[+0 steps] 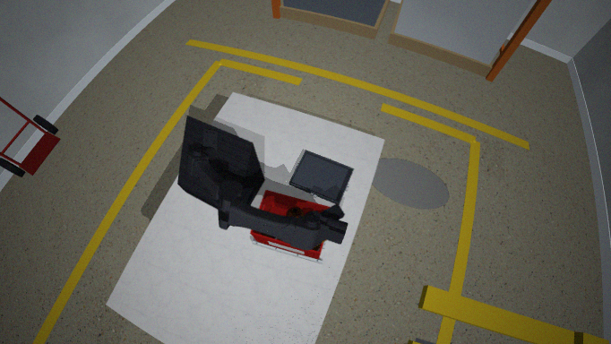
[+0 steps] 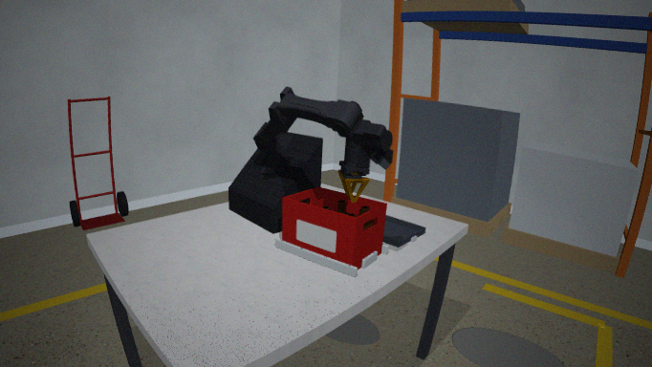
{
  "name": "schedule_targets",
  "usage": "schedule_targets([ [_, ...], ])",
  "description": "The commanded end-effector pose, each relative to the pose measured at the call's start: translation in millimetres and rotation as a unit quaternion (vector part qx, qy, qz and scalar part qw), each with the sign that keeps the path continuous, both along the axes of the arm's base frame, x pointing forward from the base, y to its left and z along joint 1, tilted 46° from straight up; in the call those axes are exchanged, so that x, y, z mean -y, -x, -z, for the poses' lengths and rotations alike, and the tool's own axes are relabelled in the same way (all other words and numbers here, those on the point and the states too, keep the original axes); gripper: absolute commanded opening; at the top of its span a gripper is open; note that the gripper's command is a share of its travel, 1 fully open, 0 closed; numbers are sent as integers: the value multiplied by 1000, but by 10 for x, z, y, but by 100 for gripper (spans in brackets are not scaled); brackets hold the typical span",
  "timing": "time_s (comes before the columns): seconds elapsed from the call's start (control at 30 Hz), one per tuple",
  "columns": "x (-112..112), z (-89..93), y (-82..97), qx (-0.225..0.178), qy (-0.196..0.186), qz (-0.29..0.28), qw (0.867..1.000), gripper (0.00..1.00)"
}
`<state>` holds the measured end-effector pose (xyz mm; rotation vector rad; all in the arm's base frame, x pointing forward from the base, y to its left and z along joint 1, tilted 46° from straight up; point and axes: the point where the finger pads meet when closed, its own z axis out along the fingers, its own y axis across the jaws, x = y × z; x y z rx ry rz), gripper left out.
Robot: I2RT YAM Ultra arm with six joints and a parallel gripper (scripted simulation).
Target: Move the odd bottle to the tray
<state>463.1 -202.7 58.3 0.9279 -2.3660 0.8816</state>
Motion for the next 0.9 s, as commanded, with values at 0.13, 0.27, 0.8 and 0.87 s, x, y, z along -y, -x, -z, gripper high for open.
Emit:
schedule_targets([
  [0.13, -35, -54, -74, 20, -1, -12, 1000, 61],
  [0.27, 28, -19, -59, 20, -1, -10, 1000, 61],
  [0.8, 114, 90, -60, 20, 0, -13, 1000, 61],
  [0.87, 112, 99, -64, 20, 0, -14, 1000, 61],
])
